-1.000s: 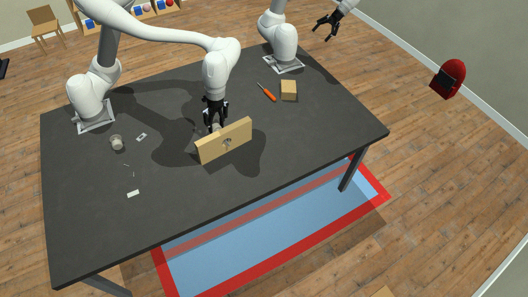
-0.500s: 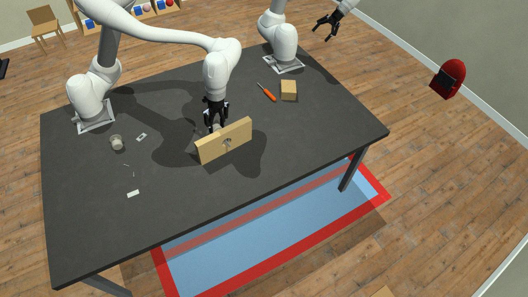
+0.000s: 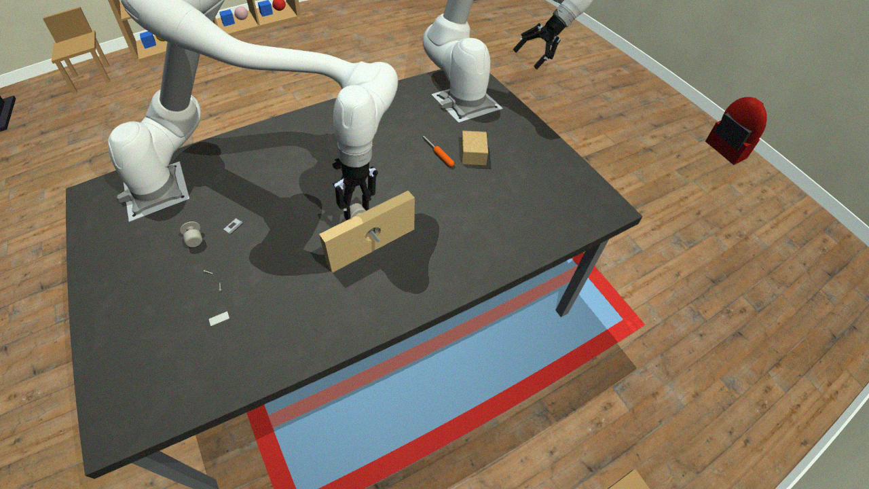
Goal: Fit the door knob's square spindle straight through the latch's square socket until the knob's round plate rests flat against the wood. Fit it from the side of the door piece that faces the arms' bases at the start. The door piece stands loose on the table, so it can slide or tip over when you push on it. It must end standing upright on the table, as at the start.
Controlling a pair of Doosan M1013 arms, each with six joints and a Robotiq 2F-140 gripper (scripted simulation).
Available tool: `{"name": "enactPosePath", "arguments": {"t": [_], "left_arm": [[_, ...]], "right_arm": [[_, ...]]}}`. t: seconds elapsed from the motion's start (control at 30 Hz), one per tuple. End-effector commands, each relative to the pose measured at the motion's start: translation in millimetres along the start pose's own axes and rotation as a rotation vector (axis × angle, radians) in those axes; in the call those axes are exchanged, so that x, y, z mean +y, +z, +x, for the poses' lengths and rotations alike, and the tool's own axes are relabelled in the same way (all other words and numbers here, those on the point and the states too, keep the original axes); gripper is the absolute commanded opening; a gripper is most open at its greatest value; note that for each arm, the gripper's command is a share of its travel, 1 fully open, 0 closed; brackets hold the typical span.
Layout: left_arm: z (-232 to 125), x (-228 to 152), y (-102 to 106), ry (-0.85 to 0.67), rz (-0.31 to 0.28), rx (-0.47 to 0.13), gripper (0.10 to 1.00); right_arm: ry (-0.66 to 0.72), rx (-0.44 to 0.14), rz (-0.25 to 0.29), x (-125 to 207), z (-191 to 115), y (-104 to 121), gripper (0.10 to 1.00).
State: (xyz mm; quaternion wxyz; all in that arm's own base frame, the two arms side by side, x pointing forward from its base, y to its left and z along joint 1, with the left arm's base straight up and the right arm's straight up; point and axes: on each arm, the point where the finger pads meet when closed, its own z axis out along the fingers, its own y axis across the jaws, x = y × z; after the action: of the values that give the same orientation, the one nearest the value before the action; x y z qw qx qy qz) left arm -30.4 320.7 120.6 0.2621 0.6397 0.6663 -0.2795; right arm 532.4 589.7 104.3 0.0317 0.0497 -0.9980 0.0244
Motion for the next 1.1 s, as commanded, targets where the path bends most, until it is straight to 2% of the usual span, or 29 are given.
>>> {"name": "enactPosePath", "arguments": {"t": [0.0, 1.07], "left_arm": [[0.0, -0.1, -0.5, 0.000, 0.000, 0.001, 1.000], [0.0, -0.1, -0.5, 0.000, 0.000, 0.001, 1.000]], "right_arm": [[0.000, -0.001, -0.001, 0.3, -1.2, -1.1, 0.418], [0.000, -0.001, -0.001, 0.3, -9.0, -1.6, 0.418]]}}
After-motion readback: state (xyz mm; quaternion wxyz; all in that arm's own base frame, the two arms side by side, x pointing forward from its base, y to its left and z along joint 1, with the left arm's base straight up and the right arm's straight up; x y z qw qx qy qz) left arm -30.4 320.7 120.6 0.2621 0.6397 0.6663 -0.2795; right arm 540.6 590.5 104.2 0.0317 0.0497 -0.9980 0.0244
